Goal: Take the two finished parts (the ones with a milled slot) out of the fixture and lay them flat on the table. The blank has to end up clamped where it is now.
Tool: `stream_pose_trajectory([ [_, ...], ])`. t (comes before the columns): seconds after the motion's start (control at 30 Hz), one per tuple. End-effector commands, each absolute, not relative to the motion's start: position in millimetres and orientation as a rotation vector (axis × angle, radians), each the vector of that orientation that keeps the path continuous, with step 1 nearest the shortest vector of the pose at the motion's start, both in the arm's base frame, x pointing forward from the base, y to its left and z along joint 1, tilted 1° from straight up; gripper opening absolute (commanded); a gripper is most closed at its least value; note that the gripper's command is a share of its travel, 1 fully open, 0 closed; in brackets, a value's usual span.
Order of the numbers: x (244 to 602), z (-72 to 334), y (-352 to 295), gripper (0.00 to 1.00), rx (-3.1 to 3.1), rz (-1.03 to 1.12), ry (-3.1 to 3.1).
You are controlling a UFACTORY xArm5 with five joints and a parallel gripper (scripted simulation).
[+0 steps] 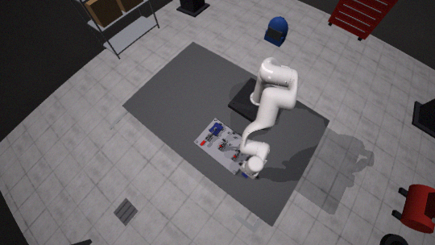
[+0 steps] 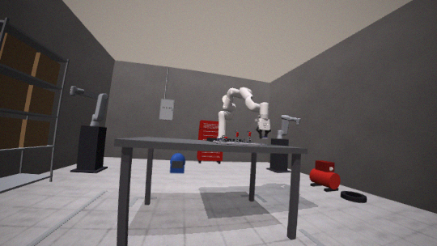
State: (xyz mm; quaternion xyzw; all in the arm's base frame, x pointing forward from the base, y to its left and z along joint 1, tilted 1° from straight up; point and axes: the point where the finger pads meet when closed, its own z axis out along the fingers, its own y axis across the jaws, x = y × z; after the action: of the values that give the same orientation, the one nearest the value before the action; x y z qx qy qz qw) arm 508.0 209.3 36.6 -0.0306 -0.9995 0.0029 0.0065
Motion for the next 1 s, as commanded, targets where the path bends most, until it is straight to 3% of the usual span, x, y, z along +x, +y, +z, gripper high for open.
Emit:
stream_pose_trajectory([
  [0.0,509.5,25.5,209.8,0.00,-0.096,0.006,-3.131],
  [0.97,509.3,-11.4,209.3,0.00,-0.096,0.006,-3.131],
])
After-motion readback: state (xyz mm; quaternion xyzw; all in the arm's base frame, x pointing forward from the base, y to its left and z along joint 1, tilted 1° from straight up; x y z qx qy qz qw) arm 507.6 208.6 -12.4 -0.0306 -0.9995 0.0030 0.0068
